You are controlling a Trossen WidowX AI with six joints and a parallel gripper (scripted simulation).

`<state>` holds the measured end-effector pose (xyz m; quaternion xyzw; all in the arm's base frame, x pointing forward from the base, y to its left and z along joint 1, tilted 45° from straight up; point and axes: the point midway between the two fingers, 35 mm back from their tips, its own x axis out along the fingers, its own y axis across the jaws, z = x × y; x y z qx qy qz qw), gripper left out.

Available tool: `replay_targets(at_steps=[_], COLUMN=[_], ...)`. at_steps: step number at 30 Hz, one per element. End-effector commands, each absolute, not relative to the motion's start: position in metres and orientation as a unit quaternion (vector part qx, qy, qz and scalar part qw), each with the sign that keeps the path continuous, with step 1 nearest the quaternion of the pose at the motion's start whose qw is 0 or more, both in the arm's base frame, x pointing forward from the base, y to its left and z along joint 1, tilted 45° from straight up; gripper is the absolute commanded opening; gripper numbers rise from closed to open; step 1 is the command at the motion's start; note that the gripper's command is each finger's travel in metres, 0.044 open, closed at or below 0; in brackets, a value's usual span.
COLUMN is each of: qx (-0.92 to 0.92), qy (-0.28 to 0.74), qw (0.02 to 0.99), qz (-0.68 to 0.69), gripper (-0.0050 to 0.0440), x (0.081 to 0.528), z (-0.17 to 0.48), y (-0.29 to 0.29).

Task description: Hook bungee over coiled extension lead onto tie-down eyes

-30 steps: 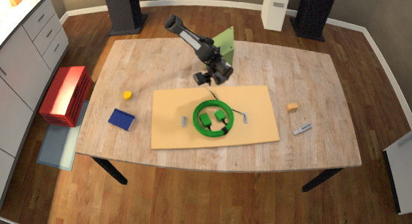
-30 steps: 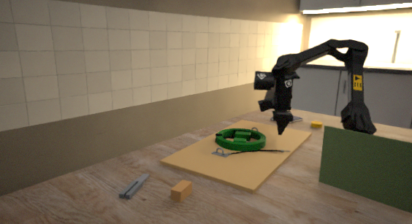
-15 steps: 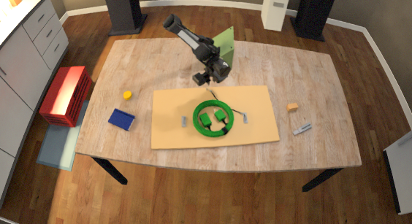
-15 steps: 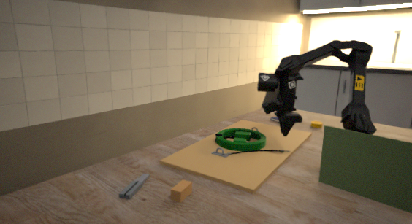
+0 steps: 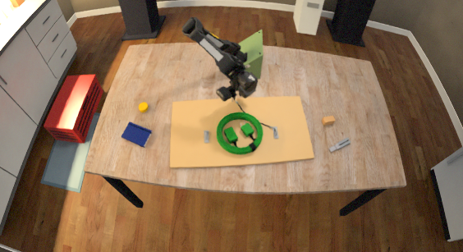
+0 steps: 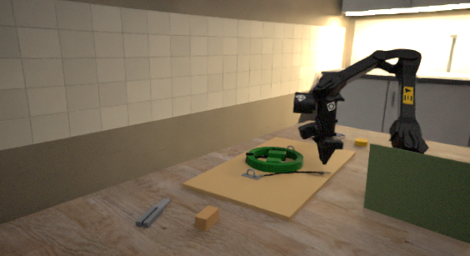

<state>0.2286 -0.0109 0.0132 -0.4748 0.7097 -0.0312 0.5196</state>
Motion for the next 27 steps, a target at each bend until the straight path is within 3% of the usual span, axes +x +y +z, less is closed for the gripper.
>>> replay_targets(at_steps=[1, 24, 25, 27], qx=[-0.477, -0.477, -0.475, -0.475], qy=[0.708, 0.705, 0.705, 0.705], qw=[0.519, 0.524, 0.526, 0.526], qz=[-0.031, -0.033, -0.033, -0.033], gripper=[0.015, 0.015, 0.0126, 0.0126], x=[0.229, 0.23, 0.23, 0.23], z=[0.007, -0.01, -0.01, -0.01], y=[-0.017, -0.037, -0.036, -0.036])
